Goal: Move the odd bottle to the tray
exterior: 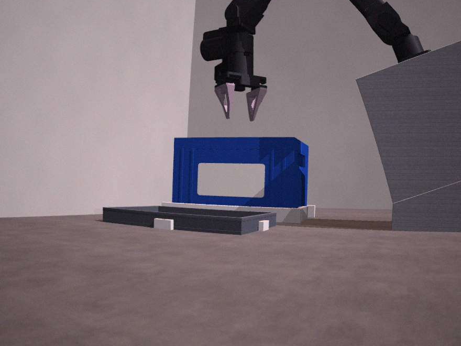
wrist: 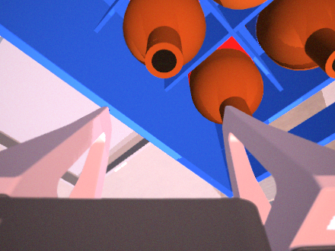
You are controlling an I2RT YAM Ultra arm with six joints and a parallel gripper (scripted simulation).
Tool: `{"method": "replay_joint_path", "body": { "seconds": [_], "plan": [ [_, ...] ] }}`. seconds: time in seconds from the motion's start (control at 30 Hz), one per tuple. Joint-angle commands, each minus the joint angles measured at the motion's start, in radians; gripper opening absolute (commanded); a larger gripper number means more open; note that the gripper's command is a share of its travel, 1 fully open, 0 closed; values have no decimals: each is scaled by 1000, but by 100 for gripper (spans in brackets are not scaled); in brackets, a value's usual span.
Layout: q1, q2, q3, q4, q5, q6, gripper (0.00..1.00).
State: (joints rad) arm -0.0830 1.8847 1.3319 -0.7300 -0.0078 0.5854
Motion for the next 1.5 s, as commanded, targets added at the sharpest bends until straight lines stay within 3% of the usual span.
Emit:
{"method": "replay_joint_path", "body": {
  "seconds": [0.0,0.57,0.7,1.47],
  "plan": [
    [0,-39,26,17,11,1,61],
    [0,-30,3,27,11,1,61],
    [0,12,-18,38,11,1,61],
    [2,66,-40,122,11,2,61]
  ]
}}
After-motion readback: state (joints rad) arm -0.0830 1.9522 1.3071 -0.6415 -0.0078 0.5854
